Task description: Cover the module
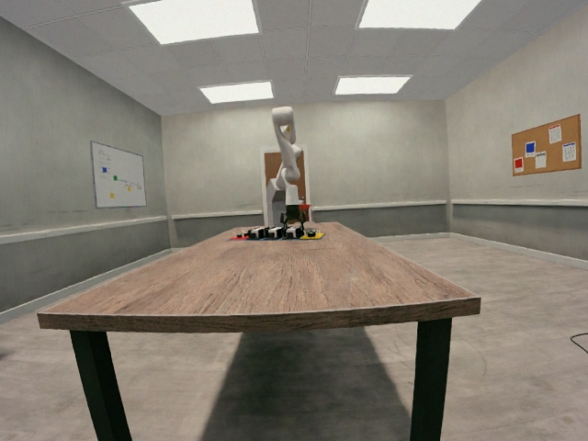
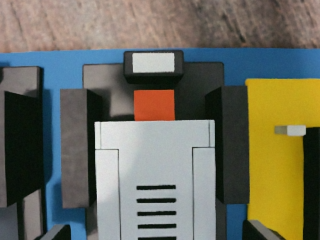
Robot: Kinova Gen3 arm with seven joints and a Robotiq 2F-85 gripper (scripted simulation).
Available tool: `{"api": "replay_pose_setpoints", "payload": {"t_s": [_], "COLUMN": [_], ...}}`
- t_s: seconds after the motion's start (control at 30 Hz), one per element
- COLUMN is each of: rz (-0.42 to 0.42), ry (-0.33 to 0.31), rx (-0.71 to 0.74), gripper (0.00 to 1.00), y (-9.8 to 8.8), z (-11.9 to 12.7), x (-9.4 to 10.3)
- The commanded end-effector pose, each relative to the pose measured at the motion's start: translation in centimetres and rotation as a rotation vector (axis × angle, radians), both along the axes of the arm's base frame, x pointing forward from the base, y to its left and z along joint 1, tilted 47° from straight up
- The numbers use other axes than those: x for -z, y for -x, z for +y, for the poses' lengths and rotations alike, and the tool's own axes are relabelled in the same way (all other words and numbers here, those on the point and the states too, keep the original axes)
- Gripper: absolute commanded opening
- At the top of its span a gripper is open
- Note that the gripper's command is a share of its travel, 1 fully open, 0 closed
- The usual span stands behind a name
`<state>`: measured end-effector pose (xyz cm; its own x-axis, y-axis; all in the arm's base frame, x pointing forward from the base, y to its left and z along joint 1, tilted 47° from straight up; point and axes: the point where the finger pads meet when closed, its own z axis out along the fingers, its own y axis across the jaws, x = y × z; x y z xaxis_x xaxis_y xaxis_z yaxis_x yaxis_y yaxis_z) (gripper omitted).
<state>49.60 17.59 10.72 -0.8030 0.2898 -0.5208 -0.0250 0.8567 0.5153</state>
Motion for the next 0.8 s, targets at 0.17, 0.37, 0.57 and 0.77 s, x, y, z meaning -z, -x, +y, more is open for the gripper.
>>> {"api": "replay_pose_setpoints", "payload": {"t_s": [0.17,0.37,0.57,0.77], "rz": [-0.001,-0.001,-0.001,-0.001], "ry": [0.0,0.0,0.0,0.0], "rx": [0.0,0.0,0.0,0.0], "gripper": [1.0,1.0,1.0,0.7], "y": [-0.13,-0.49,-0.61,-0.61], "z": [0.06,0.31,0.4,0.4], "x": [0.1,0.51,0.64,0.64]}}
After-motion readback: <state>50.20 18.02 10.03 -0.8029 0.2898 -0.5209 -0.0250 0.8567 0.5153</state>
